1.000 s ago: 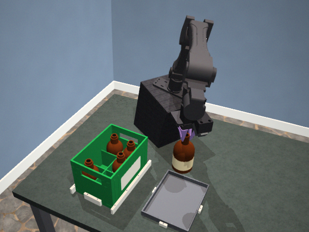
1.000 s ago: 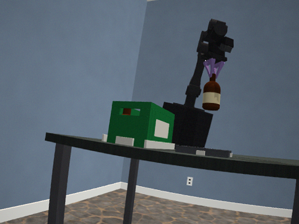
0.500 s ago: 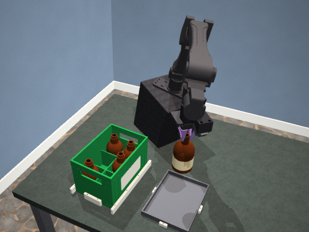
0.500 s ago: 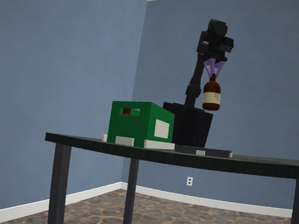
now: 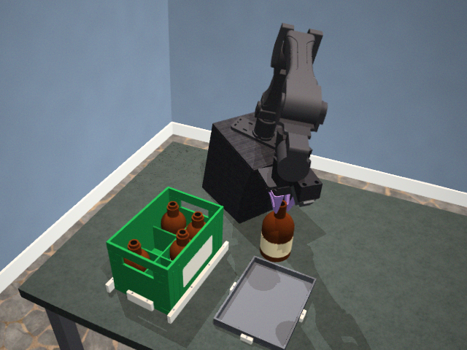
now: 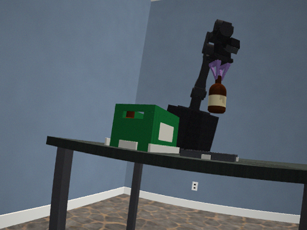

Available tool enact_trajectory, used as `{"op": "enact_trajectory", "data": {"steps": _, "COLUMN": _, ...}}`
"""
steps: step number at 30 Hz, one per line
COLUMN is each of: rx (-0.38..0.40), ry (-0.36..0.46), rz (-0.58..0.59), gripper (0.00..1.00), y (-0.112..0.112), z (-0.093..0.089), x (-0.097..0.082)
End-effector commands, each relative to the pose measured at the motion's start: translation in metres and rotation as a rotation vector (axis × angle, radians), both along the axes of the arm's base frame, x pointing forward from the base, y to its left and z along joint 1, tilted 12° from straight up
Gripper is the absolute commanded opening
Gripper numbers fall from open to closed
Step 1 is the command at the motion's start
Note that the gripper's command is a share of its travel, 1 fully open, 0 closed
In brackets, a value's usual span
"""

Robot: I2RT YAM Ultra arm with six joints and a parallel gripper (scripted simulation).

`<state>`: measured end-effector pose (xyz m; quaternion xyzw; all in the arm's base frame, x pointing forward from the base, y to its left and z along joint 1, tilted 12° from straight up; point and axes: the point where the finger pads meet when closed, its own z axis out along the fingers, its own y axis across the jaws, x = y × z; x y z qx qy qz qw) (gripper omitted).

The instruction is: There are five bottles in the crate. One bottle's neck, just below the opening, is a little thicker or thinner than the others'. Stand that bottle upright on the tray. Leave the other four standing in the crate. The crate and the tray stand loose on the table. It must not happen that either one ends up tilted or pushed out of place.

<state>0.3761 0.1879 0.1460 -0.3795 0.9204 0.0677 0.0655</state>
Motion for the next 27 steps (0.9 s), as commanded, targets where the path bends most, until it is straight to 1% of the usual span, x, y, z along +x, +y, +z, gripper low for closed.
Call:
{"op": "enact_trajectory", "data": {"steps": 1, "rx": 0.035, "ry": -0.081, "rz": -0.014, "gripper": 0.0, "y": -0.0001, "z": 0.0241, "x": 0.0159}}
{"op": "enact_trajectory", "data": {"steps": 27, "rx": 0.035, "ry": -0.082, "rz": -0.015, "gripper": 0.0, "y": 0.0011, "z": 0.0215, "x": 0.0168}}
